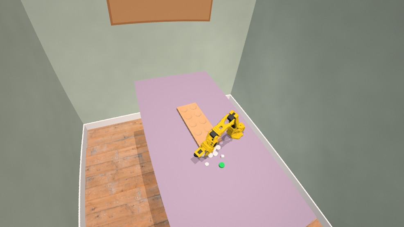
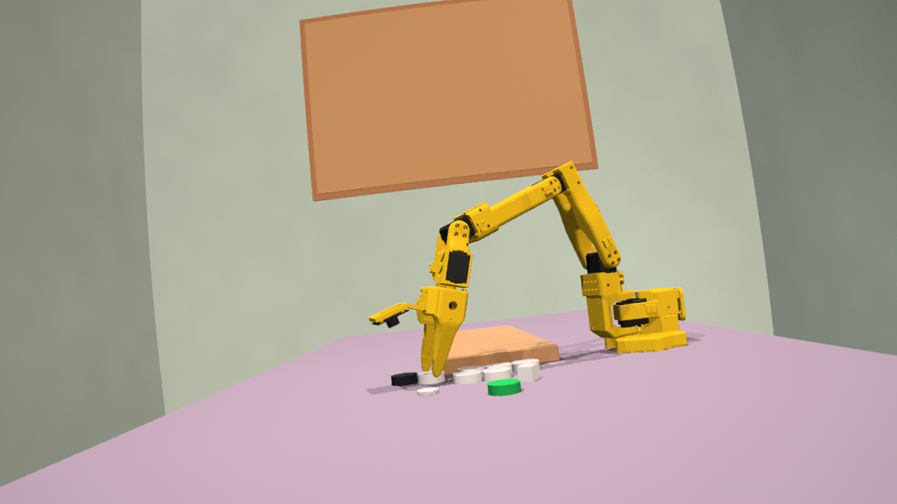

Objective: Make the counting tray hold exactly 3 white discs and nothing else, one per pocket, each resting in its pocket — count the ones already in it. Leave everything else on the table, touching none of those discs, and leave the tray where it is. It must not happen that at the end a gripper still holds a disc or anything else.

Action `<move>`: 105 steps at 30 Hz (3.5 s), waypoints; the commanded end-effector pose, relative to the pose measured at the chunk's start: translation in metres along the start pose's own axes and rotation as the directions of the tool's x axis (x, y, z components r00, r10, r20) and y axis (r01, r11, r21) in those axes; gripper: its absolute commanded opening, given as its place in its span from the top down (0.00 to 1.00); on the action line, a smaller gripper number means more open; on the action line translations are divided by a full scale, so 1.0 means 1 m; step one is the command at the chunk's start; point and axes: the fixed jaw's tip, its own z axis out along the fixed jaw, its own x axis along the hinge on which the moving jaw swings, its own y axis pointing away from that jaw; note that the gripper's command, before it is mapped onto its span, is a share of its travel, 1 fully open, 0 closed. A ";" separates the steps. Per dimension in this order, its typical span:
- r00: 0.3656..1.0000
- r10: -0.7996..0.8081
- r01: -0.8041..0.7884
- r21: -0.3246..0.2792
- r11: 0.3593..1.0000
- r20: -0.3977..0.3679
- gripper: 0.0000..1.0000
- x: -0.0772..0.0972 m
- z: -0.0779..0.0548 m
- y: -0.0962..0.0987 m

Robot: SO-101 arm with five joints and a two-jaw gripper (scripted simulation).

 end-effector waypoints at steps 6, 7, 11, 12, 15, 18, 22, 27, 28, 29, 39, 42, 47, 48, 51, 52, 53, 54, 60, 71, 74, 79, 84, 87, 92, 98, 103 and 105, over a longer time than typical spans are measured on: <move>0.997 -0.002 0.002 0.000 1.000 0.071 0.73 -0.013 -0.010 -0.001; 0.997 -0.002 0.002 0.000 1.000 0.071 0.73 -0.013 -0.010 -0.001; 0.997 -0.002 0.002 0.000 1.000 0.071 0.73 -0.013 -0.010 -0.001; 0.997 -0.002 0.002 0.000 1.000 0.071 0.73 -0.013 -0.010 -0.001; 0.997 -0.002 0.002 0.000 1.000 0.071 0.73 -0.013 -0.010 -0.001; 0.998 -0.001 0.001 0.000 1.000 0.070 0.73 -0.013 -0.010 -0.001; 0.998 -0.001 0.001 0.000 1.000 0.070 0.73 -0.013 -0.010 -0.001; 0.998 -0.001 0.001 0.000 1.000 0.070 0.73 -0.013 -0.010 -0.001; 0.998 -0.001 0.001 0.000 1.000 0.070 0.73 -0.013 -0.010 -0.001; 0.998 -0.001 0.001 0.000 1.000 0.070 0.73 -0.013 -0.010 -0.001; 0.998 -0.001 0.001 0.000 1.000 0.070 0.80 -0.013 -0.010 -0.001; 0.998 -0.001 0.001 0.000 1.000 0.070 0.85 -0.013 -0.010 -0.001; 0.998 -0.001 0.001 0.000 1.000 0.070 0.90 -0.013 -0.010 -0.001; 0.998 -0.001 0.001 0.000 1.000 0.070 0.92 -0.013 -0.010 -0.001; 0.998 -0.001 0.001 0.000 1.000 0.070 0.96 -0.013 -0.010 -0.001; 0.998 -0.001 0.001 0.000 1.000 0.070 0.97 -0.013 -0.010 -0.001; 0.998 -0.001 0.001 0.000 1.000 0.070 0.98 -0.013 -0.010 -0.001; 0.998 -0.001 0.001 0.000 1.000 0.070 0.98 -0.013 -0.010 -0.001; 0.998 -0.001 0.001 0.000 1.000 0.070 1.00 -0.013 -0.010 -0.001; 0.998 -0.001 0.001 0.000 1.000 0.070 1.00 -0.013 -0.010 -0.001; 0.998 -0.001 0.001 0.000 1.000 0.070 1.00 -0.013 -0.010 -0.001; 0.998 -0.001 0.001 0.000 1.000 0.070 1.00 -0.013 -0.010 -0.001; 0.998 0.000 0.000 0.000 1.000 0.070 1.00 -0.013 -0.011 -0.001; 0.998 0.001 -0.001 0.001 1.000 0.070 1.00 -0.014 -0.014 -0.001; 0.998 0.004 -0.004 0.002 1.000 0.070 1.00 -0.016 -0.022 -0.002; 0.997 0.008 -0.008 0.003 1.000 0.070 1.00 -0.018 -0.029 -0.003; 0.997 0.011 -0.012 0.004 1.000 0.071 1.00 -0.019 -0.038 -0.005; 0.997 0.012 -0.013 0.004 1.000 0.071 1.00 -0.019 -0.040 -0.005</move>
